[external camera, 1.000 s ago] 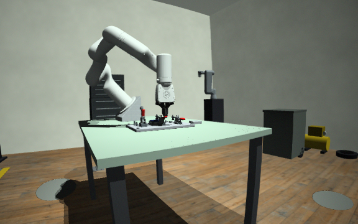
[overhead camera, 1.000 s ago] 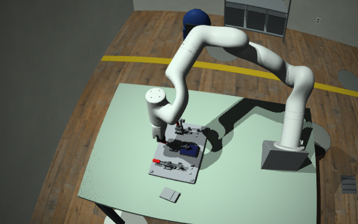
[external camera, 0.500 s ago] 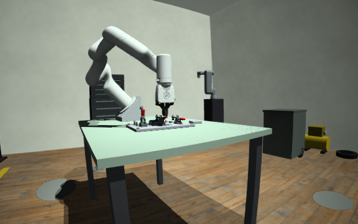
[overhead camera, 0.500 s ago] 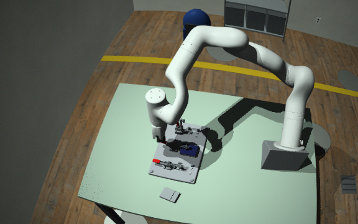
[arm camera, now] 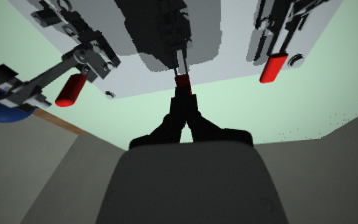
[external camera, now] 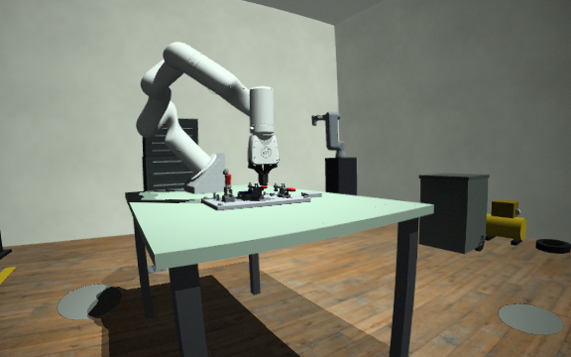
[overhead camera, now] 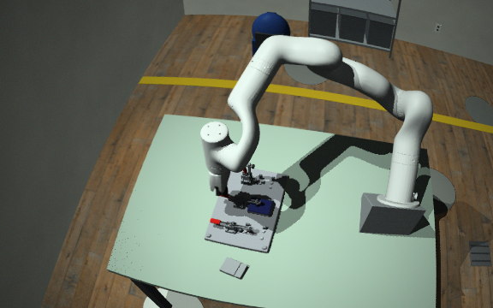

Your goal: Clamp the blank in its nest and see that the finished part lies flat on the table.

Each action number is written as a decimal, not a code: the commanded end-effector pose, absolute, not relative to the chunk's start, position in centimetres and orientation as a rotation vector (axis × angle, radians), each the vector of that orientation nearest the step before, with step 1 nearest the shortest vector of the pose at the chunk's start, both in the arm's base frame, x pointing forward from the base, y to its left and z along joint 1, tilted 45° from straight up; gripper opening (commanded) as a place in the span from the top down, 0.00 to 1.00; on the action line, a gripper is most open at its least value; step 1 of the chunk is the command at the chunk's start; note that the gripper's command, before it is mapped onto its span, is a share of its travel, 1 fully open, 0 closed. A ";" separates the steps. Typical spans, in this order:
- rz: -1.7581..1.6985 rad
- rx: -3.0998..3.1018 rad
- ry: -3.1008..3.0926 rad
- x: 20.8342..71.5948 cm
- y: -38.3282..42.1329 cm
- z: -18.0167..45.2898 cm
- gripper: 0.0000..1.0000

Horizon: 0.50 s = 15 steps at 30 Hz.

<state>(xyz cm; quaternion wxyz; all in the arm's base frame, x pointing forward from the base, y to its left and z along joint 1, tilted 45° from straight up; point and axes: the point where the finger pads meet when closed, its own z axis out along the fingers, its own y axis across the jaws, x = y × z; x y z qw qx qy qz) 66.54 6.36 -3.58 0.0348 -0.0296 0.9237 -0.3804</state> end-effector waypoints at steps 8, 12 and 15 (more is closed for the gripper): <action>-1.168 -0.091 2.838 66.6 6.4 -3.5 1.00; -1.168 -0.091 2.838 66.6 6.4 -3.5 1.00; -1.168 -0.091 2.838 66.6 6.3 -3.6 1.00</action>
